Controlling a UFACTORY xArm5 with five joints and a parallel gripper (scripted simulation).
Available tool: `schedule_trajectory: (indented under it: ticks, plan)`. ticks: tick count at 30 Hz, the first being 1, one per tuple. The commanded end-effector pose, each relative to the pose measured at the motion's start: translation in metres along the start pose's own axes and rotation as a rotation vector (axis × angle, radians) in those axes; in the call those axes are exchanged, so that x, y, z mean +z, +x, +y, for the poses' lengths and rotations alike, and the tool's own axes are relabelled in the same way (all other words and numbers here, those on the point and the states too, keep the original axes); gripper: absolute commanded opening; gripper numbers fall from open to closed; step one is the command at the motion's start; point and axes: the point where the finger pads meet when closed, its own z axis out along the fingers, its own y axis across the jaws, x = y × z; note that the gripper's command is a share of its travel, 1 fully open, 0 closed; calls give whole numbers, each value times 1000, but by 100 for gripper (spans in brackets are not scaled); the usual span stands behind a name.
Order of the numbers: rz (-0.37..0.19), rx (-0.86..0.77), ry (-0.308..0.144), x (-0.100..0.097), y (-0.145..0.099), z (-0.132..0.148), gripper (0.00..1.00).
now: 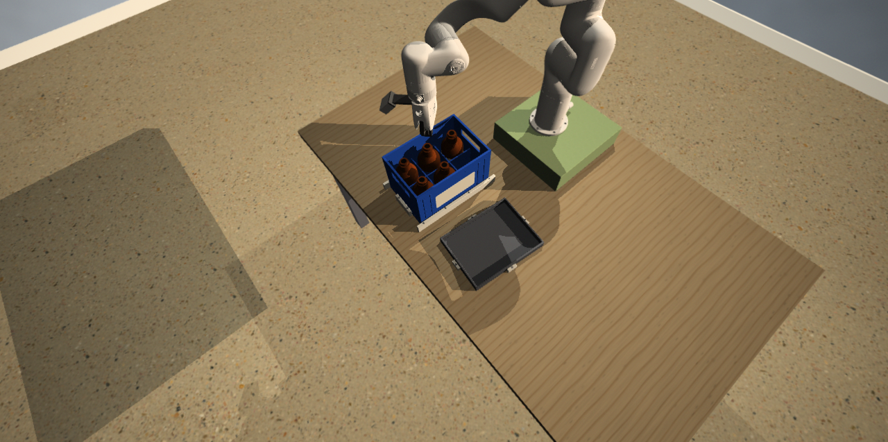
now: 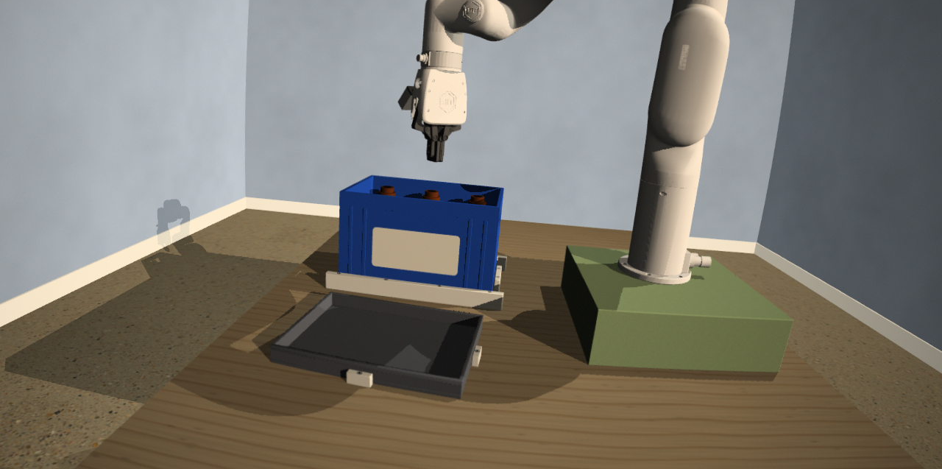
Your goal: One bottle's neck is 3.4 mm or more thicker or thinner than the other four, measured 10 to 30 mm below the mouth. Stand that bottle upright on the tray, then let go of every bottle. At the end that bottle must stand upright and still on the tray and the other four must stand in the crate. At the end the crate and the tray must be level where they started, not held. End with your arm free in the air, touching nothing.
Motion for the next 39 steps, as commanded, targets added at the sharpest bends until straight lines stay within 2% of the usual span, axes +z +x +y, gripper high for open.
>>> schedule_trajectory:
  ticks: [1,25,26,39]
  plan:
    - [3,0,2,-1,1,-1,0]
    - [3,0,2,-2,5,1,0]
    - [3,0,2,-2,5,1,65]
    - [3,0,2,-2,5,1,65]
